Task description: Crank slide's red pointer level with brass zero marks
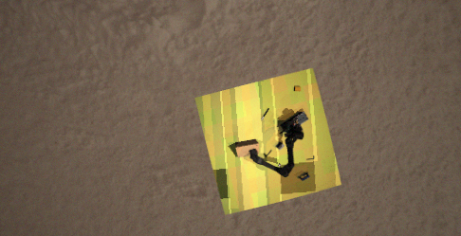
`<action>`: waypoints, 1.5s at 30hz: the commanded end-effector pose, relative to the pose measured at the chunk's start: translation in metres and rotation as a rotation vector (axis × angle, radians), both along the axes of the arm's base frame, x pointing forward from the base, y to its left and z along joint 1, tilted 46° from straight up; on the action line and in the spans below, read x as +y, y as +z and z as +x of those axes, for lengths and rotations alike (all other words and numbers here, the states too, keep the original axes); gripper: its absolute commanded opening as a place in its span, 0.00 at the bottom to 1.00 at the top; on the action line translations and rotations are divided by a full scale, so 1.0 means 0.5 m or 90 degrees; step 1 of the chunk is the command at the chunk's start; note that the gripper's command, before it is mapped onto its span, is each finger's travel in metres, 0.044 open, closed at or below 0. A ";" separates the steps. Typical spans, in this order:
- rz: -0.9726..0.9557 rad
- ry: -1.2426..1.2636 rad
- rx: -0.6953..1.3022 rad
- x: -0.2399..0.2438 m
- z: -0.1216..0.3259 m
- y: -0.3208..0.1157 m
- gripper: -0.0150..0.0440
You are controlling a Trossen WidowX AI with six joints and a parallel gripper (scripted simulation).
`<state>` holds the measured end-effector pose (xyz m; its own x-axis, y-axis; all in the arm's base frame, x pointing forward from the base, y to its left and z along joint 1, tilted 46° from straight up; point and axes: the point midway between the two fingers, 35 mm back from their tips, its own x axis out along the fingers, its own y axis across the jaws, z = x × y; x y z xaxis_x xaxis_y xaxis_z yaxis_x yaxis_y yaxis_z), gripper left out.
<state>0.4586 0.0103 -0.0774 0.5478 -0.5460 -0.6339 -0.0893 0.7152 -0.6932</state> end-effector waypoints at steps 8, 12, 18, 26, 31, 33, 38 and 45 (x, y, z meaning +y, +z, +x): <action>0.004 -0.002 -0.007 0.089 0.023 0.091 1.00; 0.007 0.005 -0.002 0.099 -0.011 0.099 1.00; 0.012 0.018 0.007 0.113 -0.077 0.111 1.00; 0.018 0.034 0.020 0.120 -0.168 0.122 1.00; 0.020 0.044 0.029 0.119 -0.226 0.125 1.00; 0.021 0.047 0.031 0.118 -0.240 0.126 1.00; 0.021 0.047 0.031 0.114 -0.243 0.121 1.00; 0.020 0.047 0.031 0.069 -0.254 0.075 1.00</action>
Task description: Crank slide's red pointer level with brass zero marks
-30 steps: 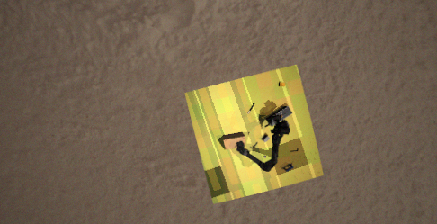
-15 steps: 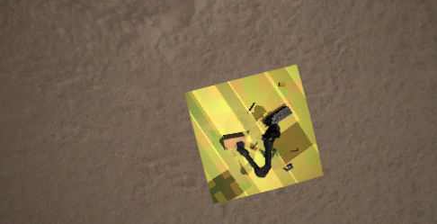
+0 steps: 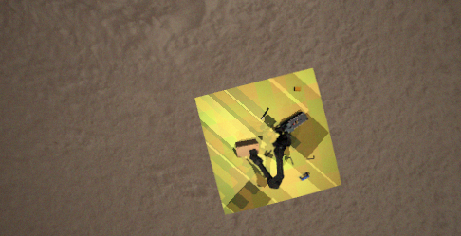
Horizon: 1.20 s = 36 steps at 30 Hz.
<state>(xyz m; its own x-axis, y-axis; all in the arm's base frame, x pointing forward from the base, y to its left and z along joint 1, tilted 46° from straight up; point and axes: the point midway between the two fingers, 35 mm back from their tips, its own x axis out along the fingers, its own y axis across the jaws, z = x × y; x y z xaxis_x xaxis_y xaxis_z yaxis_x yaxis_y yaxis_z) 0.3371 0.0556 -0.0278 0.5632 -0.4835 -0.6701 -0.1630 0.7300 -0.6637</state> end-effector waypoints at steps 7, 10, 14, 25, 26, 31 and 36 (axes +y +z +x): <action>-0.003 0.002 0.010 -0.034 -0.015 -0.036 1.00; -0.002 0.002 0.010 -0.041 -0.016 -0.044 1.00; -0.002 0.001 0.010 -0.049 -0.017 -0.054 1.00; -0.002 0.001 0.011 -0.074 -0.023 -0.080 1.00; -0.002 0.001 0.011 -0.076 -0.023 -0.082 1.00; -0.003 0.001 0.011 -0.088 -0.027 -0.093 1.00; -0.003 0.001 0.010 -0.099 -0.031 -0.103 1.00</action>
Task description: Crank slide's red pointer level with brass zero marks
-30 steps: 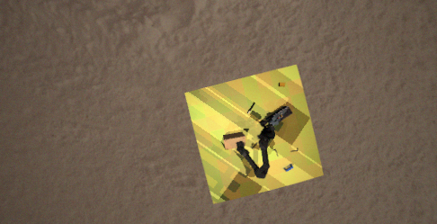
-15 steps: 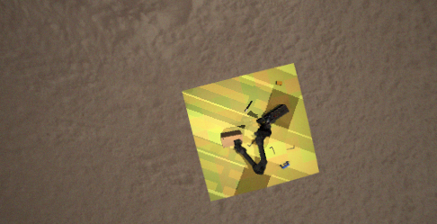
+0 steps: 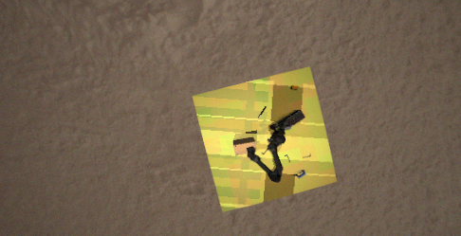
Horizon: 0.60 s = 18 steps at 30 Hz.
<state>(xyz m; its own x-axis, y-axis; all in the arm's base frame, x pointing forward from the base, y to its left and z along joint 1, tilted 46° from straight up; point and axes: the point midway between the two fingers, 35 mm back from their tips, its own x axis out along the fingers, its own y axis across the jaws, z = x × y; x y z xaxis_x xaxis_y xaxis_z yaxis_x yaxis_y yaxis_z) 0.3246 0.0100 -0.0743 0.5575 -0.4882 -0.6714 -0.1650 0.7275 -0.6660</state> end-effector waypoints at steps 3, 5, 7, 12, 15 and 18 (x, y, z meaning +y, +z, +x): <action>-0.001 0.003 0.006 -0.015 -0.009 -0.016 1.00; -0.001 0.003 0.006 -0.019 -0.011 -0.020 1.00; -0.001 0.003 0.006 -0.023 -0.012 -0.023 1.00; -0.001 0.004 0.006 -0.024 -0.013 -0.024 0.87; -0.001 0.004 0.006 -0.024 -0.013 -0.024 0.73; -0.001 0.004 0.006 -0.024 -0.013 -0.024 0.60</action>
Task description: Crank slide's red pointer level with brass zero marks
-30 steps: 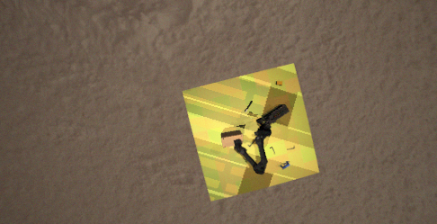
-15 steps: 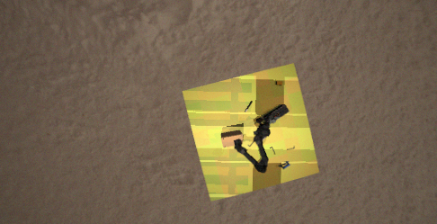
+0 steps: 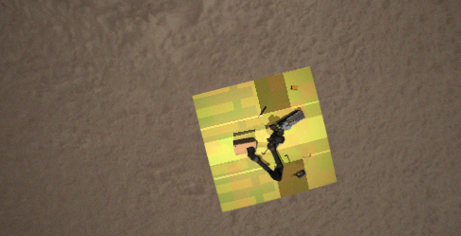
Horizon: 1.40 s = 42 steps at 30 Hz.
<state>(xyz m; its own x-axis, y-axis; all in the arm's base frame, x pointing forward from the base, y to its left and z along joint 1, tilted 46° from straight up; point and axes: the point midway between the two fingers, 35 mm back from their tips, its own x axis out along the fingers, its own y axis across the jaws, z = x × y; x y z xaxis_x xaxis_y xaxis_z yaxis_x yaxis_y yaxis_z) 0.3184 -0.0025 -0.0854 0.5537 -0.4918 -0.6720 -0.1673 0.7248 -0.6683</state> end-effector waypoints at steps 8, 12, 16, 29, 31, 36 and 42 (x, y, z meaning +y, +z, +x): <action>0.001 0.004 0.003 0.001 0.000 -0.002 0.25; 0.001 0.004 0.003 0.000 0.000 -0.001 0.25; 0.001 0.004 0.003 0.001 -0.001 -0.003 0.25; 0.002 0.004 0.003 0.011 -0.006 -0.024 0.25; 0.002 0.004 0.003 0.012 -0.007 -0.028 0.25; 0.002 0.004 0.003 0.011 -0.010 -0.038 0.25; 0.002 0.004 0.003 0.008 -0.013 -0.052 0.25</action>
<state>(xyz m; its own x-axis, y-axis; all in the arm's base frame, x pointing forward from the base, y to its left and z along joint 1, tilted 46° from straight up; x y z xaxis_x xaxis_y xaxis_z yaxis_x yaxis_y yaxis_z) 0.3137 0.0019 -0.1037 0.5595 -0.4945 -0.6651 -0.1665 0.7191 -0.6746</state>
